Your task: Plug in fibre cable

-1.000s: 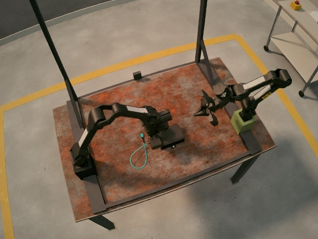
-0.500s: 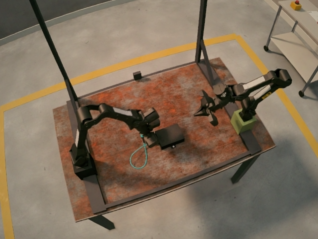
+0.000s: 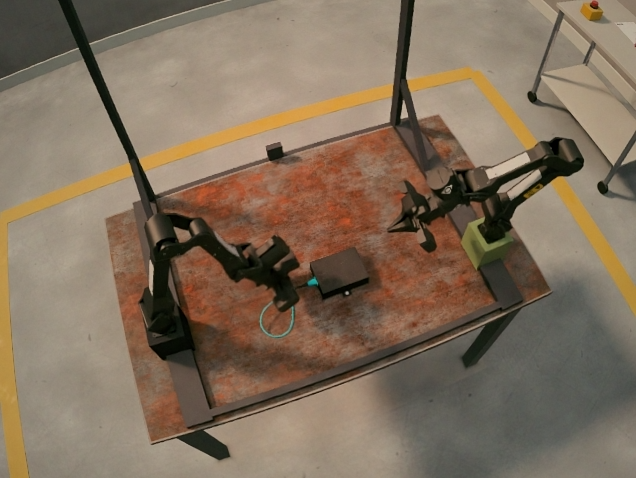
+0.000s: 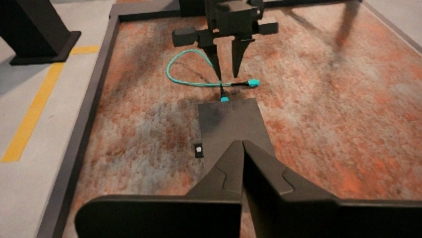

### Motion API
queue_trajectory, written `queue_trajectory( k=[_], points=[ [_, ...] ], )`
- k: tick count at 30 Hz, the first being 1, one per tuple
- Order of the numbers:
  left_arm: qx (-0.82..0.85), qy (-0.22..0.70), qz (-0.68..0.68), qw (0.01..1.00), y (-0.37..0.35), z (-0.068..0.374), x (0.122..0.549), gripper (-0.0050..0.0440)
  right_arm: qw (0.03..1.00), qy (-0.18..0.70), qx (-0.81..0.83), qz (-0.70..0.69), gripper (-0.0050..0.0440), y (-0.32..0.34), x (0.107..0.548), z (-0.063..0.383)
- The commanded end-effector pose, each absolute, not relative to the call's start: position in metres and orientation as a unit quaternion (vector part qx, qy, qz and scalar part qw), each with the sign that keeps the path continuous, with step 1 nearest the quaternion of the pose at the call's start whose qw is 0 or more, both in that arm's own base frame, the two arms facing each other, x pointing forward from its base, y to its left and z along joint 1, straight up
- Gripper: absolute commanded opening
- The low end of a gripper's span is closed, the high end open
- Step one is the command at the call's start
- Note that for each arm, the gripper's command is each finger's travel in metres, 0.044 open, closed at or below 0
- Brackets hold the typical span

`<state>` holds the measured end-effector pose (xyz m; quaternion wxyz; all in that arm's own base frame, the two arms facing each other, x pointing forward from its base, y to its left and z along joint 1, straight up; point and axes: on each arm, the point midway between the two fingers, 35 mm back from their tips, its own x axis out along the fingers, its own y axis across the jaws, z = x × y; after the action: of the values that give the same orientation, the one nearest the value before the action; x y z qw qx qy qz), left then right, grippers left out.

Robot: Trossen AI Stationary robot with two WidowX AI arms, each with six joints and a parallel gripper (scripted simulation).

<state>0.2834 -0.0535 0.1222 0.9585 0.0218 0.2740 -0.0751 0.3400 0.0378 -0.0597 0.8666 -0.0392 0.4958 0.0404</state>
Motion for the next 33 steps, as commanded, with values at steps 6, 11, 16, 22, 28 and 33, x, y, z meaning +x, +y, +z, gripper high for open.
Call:
queue_trajectory(
  k=[6,11,16,22,28,33],
  points=[
    [0.020,0.267,-0.074,0.961,-0.053,0.128,0.285,-0.0050,0.892,0.450,-0.021,0.016,0.0136,0.027,0.323,-0.067],
    [0.020,0.267,-0.074,0.961,-0.053,0.128,0.285,-0.0050,0.923,0.384,-0.006,0.008,0.0136,0.023,0.333,-0.052],
    [0.020,0.267,-0.074,0.961,-0.053,0.128,0.285,-0.0050,0.925,0.379,-0.007,0.010,0.0136,0.024,0.335,-0.049],
    [0.020,0.267,-0.074,0.961,-0.053,0.128,0.285,-0.0050,0.928,0.372,-0.007,0.012,0.0136,0.024,0.350,-0.053],
    [0.020,0.267,-0.074,0.961,-0.053,0.128,0.285,-0.0050,0.928,0.371,-0.008,0.012,0.0136,0.024,0.360,-0.064],
    [0.020,0.267,-0.074,0.961,-0.053,0.128,0.285,-0.0050,0.929,0.371,-0.008,0.012,0.0136,0.025,0.368,-0.071]
  ],
)
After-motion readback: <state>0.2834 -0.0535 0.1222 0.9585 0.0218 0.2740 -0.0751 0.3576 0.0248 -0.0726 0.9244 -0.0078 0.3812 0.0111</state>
